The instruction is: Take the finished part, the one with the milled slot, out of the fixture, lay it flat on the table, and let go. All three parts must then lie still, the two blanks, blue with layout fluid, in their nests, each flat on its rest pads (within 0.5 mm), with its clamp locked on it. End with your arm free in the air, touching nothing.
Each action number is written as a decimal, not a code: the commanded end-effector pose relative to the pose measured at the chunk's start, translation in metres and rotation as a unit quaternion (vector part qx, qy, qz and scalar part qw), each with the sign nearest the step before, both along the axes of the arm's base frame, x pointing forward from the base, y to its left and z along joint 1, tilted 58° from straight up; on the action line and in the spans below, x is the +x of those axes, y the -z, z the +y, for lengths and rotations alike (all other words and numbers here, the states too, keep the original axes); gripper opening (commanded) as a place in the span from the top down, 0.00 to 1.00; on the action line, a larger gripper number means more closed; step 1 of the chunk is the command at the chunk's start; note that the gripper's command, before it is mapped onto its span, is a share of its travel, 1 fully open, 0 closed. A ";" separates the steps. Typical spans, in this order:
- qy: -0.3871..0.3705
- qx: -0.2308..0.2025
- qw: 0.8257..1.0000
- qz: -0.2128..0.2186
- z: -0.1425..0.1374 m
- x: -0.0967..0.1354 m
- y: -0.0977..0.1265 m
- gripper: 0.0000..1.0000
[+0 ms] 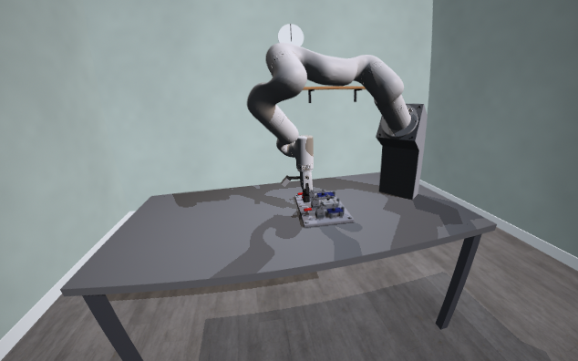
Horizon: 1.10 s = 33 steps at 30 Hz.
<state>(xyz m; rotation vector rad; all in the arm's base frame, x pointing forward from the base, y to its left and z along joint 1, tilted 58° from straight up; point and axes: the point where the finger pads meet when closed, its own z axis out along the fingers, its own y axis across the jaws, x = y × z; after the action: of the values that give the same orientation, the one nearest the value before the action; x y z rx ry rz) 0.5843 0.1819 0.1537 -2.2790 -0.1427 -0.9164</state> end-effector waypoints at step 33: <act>0.000 0.000 1.000 0.000 -0.007 -0.026 0.007 1.00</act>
<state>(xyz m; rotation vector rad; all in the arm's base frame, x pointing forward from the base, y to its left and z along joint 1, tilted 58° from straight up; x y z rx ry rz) 0.5610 0.1756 0.1484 -2.2790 -0.1427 -0.9163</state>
